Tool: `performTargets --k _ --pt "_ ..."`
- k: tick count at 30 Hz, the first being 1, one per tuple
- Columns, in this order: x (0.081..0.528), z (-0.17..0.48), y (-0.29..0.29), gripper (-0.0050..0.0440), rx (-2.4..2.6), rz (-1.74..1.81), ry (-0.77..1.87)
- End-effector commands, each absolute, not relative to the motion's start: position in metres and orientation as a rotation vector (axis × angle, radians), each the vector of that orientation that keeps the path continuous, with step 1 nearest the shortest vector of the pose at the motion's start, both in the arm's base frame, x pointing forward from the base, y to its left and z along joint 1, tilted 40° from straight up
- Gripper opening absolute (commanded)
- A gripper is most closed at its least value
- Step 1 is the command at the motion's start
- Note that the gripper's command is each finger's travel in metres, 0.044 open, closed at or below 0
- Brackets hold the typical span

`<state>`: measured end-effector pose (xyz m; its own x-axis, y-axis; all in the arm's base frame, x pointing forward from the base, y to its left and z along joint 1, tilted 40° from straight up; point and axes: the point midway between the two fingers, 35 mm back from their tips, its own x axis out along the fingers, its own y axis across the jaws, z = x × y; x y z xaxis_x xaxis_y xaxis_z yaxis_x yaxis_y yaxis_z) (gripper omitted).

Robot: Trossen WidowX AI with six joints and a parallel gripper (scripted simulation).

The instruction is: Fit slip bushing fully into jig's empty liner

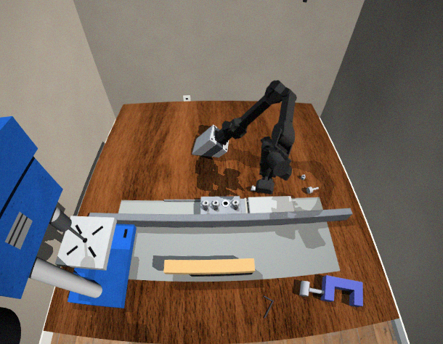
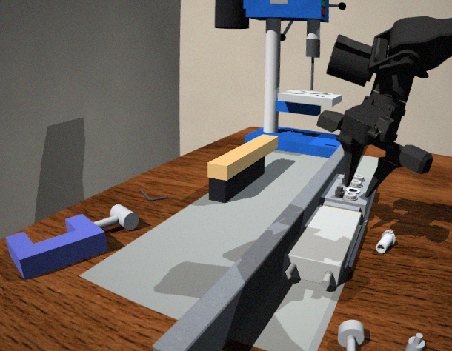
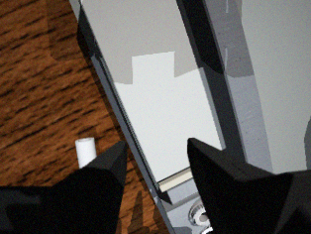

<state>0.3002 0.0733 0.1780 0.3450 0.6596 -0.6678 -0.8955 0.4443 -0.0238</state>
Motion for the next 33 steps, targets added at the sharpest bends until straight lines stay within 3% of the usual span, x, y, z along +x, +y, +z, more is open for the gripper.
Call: performTargets --k 1,8,33 --pt "0.274 0.167 0.068 0.0175 -0.482 1.123 0.717" --pt "0.245 0.157 0.066 0.0175 -0.491 1.213 0.802" --pt "0.254 0.107 0.108 0.0175 -0.484 1.216 0.81"
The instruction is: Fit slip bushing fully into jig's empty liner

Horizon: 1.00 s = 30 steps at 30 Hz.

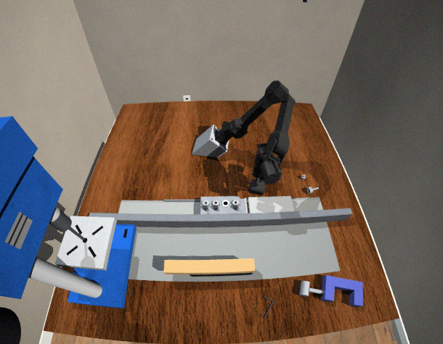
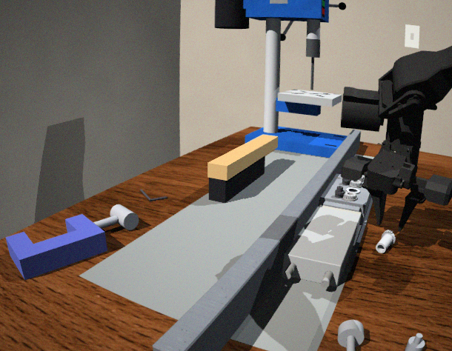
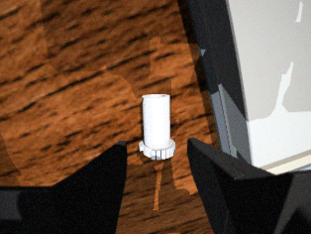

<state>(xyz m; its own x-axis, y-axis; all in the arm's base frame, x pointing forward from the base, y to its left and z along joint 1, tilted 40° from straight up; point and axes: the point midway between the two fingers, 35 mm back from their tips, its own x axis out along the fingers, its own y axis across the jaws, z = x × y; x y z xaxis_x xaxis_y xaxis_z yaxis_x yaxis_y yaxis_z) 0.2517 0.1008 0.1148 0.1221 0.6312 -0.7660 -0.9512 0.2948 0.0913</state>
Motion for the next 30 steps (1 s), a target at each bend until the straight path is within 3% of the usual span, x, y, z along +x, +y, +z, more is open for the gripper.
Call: performTargets --k 1,21,30 --pt "0.254 0.106 0.109 0.0175 -0.484 1.216 0.81" --pt "0.257 0.089 0.124 0.0175 -0.483 1.217 0.808" --pt "0.259 0.094 0.123 0.0135 -0.491 1.213 0.79"
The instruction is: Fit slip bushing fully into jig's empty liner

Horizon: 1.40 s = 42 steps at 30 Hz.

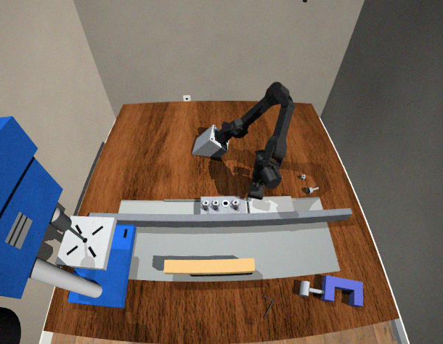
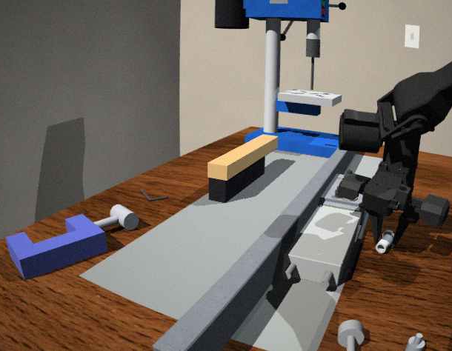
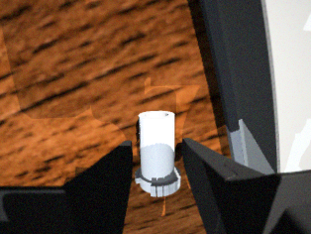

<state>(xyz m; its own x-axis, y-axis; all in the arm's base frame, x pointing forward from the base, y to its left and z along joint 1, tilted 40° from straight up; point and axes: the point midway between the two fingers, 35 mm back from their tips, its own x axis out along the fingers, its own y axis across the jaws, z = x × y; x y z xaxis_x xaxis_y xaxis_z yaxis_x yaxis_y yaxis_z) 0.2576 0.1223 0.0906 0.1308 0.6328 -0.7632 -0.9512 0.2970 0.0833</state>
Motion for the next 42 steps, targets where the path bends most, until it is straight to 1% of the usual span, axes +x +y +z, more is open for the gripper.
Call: performTargets --k 1,3,6,8,14,20,23,31,38,40,42 --pt "0.259 0.094 0.123 0.0135 -0.491 1.213 0.79" --pt "0.259 0.094 0.123 0.0135 -0.491 1.213 0.79" --pt "0.259 0.094 0.123 0.0115 -0.491 1.213 0.79" --pt "0.259 0.094 0.123 0.0115 -0.491 1.213 0.79" --pt "0.259 0.094 0.123 0.0075 -0.491 1.213 0.79" --pt "0.259 0.094 0.123 0.0075 -0.491 1.213 0.79" --pt "0.259 0.094 0.123 0.0003 -0.491 1.213 0.79" --pt "0.259 0.093 0.123 -0.0002 -0.485 1.212 0.796" --pt "0.259 0.121 0.103 -0.0005 -0.502 1.208 0.772" --pt "0.257 0.129 0.096 -0.002 -0.503 1.207 0.771" --pt "0.257 0.129 0.096 -0.002 -0.503 1.207 0.771"
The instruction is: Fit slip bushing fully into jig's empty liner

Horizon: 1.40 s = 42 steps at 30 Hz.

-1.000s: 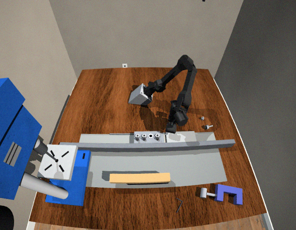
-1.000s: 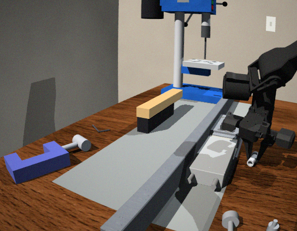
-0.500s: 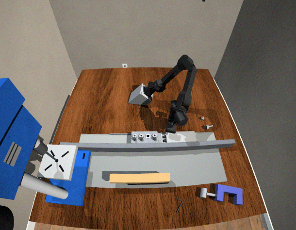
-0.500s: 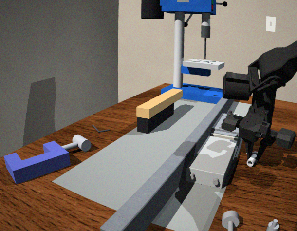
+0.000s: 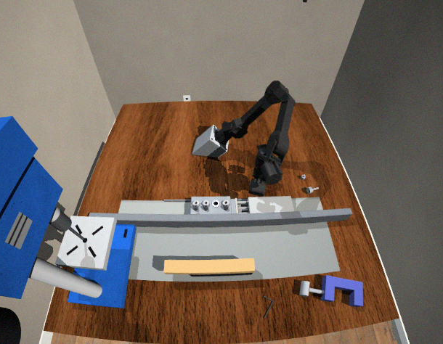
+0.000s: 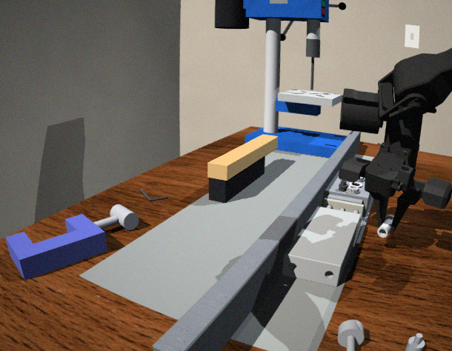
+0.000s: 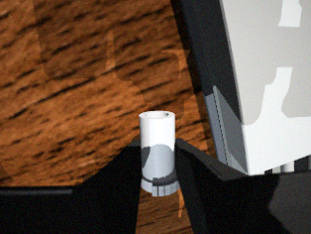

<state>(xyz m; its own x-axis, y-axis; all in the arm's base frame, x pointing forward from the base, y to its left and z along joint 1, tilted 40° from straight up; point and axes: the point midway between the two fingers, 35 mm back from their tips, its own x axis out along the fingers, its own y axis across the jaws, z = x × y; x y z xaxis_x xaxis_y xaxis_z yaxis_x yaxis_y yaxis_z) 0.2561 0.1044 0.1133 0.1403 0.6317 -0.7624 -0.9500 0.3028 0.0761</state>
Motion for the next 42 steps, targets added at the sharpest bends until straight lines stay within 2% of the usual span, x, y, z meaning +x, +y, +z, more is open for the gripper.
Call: performTargets --k 1,4,9,42 --pt "0.256 0.133 0.094 -0.0027 -0.503 1.207 0.771" --pt "0.255 0.137 0.091 -0.005 -0.503 1.207 0.77" --pt "0.25 0.128 0.088 -0.005 -0.521 1.227 0.773" --pt "0.207 0.078 0.039 -0.005 -1.135 1.518 0.269"
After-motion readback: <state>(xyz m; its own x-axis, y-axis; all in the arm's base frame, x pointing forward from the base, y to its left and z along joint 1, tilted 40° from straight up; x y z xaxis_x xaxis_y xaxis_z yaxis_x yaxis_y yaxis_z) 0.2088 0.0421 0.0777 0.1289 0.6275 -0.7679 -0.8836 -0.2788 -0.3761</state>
